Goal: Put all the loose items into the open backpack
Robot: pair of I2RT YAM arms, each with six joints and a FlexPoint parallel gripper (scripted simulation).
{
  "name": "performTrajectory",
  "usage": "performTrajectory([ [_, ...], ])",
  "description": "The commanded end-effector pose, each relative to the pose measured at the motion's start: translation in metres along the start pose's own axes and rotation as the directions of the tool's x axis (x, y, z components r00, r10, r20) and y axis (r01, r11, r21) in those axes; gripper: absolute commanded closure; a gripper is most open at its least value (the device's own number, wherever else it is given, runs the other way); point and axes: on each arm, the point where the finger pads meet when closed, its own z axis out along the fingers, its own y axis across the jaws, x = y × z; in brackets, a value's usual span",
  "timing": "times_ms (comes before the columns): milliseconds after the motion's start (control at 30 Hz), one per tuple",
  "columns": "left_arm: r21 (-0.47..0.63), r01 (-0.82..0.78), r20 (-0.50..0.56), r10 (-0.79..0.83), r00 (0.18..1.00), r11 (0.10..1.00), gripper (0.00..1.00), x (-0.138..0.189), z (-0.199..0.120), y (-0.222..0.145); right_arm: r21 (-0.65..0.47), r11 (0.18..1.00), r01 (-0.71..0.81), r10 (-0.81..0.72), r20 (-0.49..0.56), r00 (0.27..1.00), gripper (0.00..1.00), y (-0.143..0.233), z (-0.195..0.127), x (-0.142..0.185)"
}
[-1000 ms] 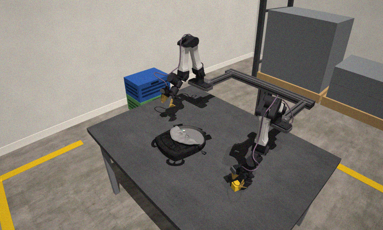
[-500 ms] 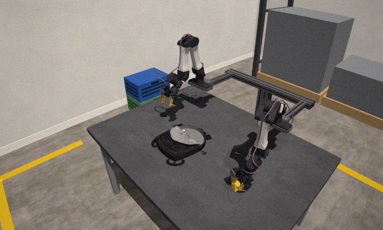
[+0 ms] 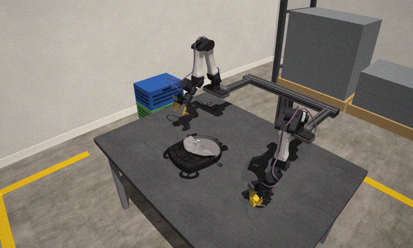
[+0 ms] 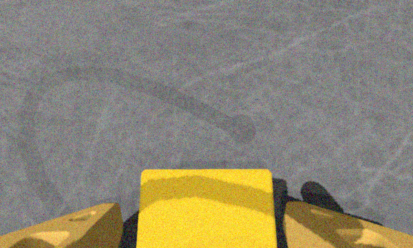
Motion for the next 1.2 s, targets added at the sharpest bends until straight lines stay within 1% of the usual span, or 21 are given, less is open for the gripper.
performTrajectory([
  [0,-0.032,-0.033,0.078,0.035,0.996,0.999,0.31,-0.033,-0.006,0.015,-0.002,1.0,0.0,0.0,0.034,0.999,0.1,-0.002,-0.001,-0.012],
  [300,-0.032,-0.034,0.079,0.036,0.996,0.999,0.31,-0.033,-0.006,0.015,-0.002,1.0,0.0,0.0,0.034,0.999,0.1,-0.002,-0.001,-0.012],
  [333,-0.024,-0.026,0.061,0.027,0.998,0.999,0.31,-0.02,-0.012,0.008,-0.002,1.0,0.0,0.0,0.034,0.999,0.1,-0.002,-0.001,-0.012],
  [400,-0.022,-0.026,0.061,0.028,0.998,0.999,0.31,-0.02,-0.011,0.007,-0.002,1.0,0.0,0.0,0.034,0.999,0.1,-0.002,-0.001,-0.012],
  [433,-0.013,-0.013,0.031,0.013,0.999,1.0,0.4,-0.008,-0.005,0.003,-0.002,1.0,0.0,0.0,0.034,0.999,0.1,-0.002,-0.001,-0.012],
  [467,-0.028,-0.032,0.073,0.034,0.997,0.999,0.4,-0.026,-0.01,0.01,-0.002,1.0,0.0,0.0,0.034,0.999,0.1,-0.002,-0.001,-0.012],
  [667,-0.032,-0.034,0.078,0.037,0.996,0.999,0.4,-0.03,-0.009,0.013,-0.002,1.0,0.0,0.0,0.034,0.999,0.1,-0.002,-0.001,-0.012],
  [700,-0.032,-0.034,0.078,0.037,0.996,0.999,0.48,-0.03,-0.009,0.013,-0.002,1.0,0.0,0.0,0.034,0.999,0.1,-0.002,-0.001,-0.012],
  [867,-0.03,-0.033,0.075,0.035,0.997,0.999,0.48,-0.03,-0.008,0.013,-0.002,1.0,0.0,0.0,0.034,0.999,0.1,-0.002,-0.001,-0.012],
  [900,-0.028,-0.032,0.073,0.034,0.997,0.999,0.57,-0.03,-0.008,0.013,-0.002,1.0,0.0,0.0,0.034,0.999,0.1,-0.002,-0.001,-0.012],
  [933,-0.028,-0.031,0.071,0.033,0.997,0.999,0.57,-0.029,-0.008,0.013,-0.002,1.0,0.0,0.0,0.034,0.999,0.1,-0.002,-0.001,-0.012],
  [967,-0.013,-0.014,0.031,0.014,0.999,1.0,0.57,-0.01,-0.004,0.005,-0.002,1.0,0.0,0.0,0.034,0.999,0.1,-0.002,-0.001,-0.012],
  [1067,-0.013,-0.014,0.031,0.014,0.999,1.0,0.57,-0.011,-0.003,0.005,-0.002,1.0,0.0,0.0,0.034,0.999,0.1,-0.002,-0.001,-0.012],
  [1100,-0.013,-0.014,0.031,0.014,0.999,1.0,0.66,-0.011,-0.003,0.005,-0.002,1.0,0.0,0.0,0.034,0.999,0.1,-0.002,-0.001,-0.012],
  [1167,-0.013,-0.014,0.032,0.014,0.999,1.0,0.66,-0.011,-0.003,0.005,-0.002,1.0,0.0,0.0,0.034,0.999,0.1,-0.002,-0.001,-0.012],
])
